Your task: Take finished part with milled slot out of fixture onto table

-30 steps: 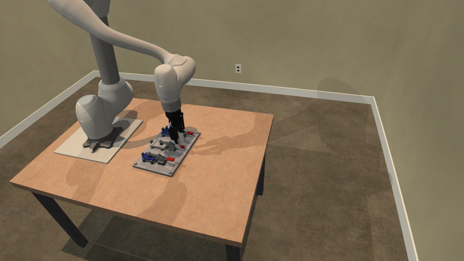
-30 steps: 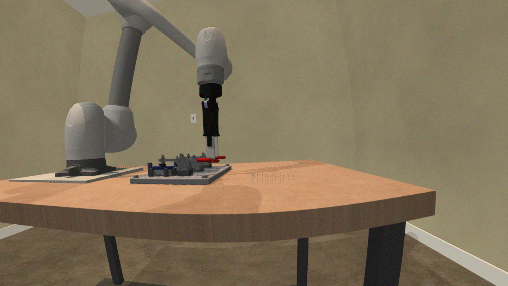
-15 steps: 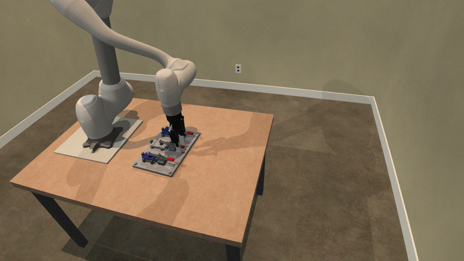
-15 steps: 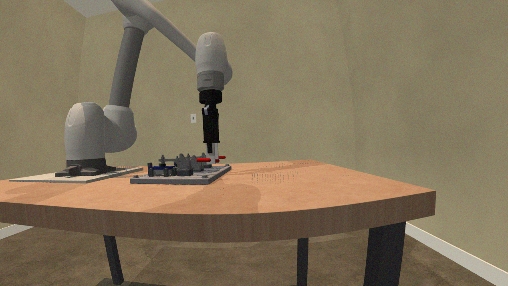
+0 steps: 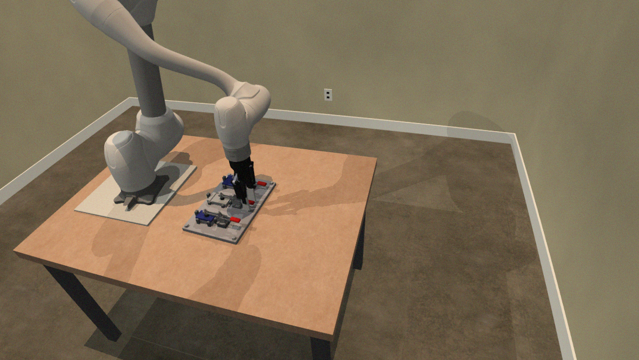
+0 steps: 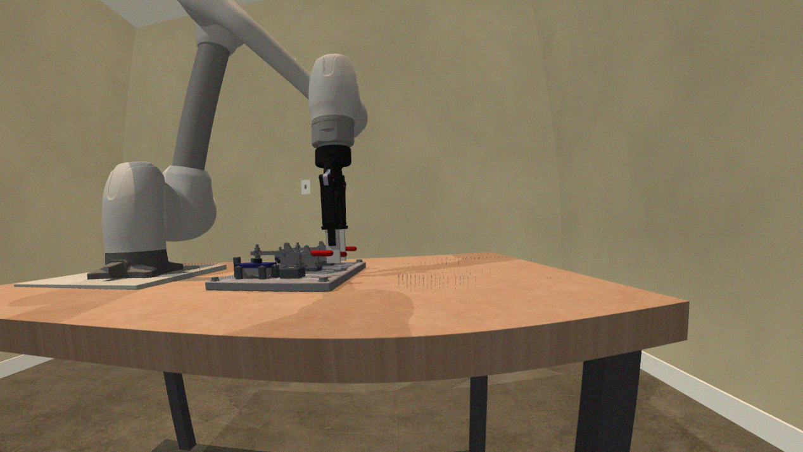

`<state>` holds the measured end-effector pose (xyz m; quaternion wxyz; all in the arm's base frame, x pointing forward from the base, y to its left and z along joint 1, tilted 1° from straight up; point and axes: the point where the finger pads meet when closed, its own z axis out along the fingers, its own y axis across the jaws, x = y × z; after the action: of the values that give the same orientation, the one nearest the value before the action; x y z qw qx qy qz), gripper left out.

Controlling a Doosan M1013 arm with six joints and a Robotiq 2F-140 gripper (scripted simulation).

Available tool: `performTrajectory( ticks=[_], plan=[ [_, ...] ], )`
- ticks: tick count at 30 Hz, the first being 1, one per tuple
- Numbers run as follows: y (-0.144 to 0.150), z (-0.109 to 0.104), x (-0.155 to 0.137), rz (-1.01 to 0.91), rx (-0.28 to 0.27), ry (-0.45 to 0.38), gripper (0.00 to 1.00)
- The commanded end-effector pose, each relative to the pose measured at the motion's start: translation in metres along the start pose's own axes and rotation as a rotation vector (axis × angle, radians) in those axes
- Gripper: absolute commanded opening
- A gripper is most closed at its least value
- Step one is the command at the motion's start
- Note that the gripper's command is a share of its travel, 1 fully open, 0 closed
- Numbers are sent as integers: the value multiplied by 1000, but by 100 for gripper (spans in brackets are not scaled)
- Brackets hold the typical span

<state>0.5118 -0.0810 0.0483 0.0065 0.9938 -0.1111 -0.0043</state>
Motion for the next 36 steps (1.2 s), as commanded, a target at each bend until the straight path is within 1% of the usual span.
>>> performTrajectory(
  ticks=[1, 27, 28, 36],
  plan=[
    [0, 0, 0, 0, 0, 0, 28],
    [0, 0, 0, 0, 0, 0, 28],
    [0, 0, 0, 0, 0, 0, 11],
    [0, 0, 0, 0, 0, 0, 11]
  ],
)
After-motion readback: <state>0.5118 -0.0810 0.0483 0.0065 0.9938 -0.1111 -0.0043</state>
